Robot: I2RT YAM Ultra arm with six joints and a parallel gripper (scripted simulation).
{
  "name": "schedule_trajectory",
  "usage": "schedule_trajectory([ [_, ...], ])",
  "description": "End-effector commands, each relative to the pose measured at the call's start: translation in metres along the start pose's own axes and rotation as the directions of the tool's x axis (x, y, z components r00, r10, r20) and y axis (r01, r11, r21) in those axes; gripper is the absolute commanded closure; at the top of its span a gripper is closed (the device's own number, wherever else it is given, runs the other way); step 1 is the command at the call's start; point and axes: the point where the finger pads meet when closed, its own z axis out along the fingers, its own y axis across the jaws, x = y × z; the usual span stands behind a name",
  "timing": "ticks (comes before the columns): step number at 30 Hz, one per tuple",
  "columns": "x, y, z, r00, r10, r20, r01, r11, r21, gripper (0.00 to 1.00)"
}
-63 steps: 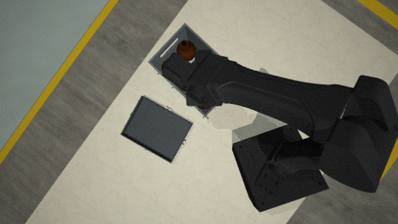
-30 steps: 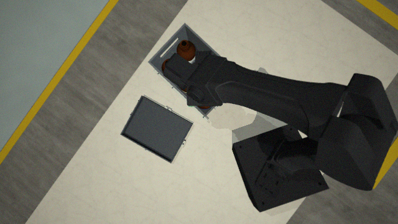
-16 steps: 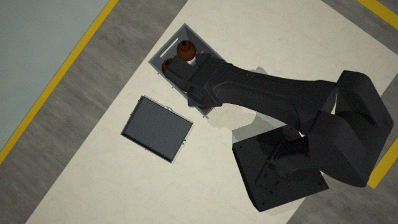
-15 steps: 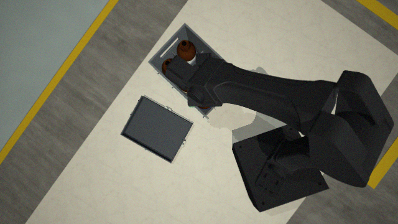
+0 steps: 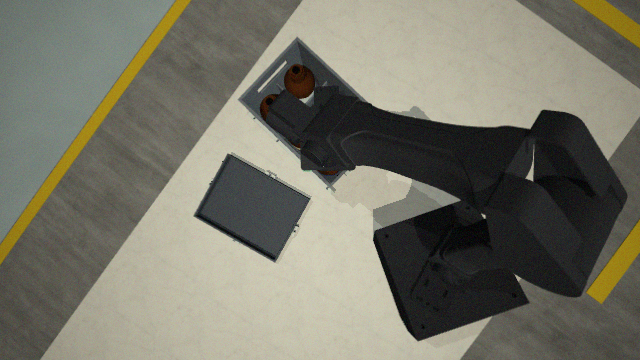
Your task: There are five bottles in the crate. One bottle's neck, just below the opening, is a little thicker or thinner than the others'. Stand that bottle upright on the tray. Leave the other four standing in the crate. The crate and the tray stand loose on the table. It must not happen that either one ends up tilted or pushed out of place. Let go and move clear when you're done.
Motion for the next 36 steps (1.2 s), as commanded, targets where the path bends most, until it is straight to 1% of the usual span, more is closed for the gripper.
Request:
schedule_trajectory([
  [1,-0.0005,-0.0018,0.0022,1.000,0.000,0.011,0.000,1.000,-0.007,0.39],
  [3,-0.0074,0.0045,-0.0023,1.000,0.007,0.026,-0.006,1.000,-0.025,0.39],
  [11,-0.0040,0.0032,0.0011,1.000,0.001,0.018,-0.001,1.000,-0.017,0.39],
  [36,-0.0039,0.0031,0.0012,1.000,0.001,0.018,-0.001,1.000,-0.017,0.39],
])
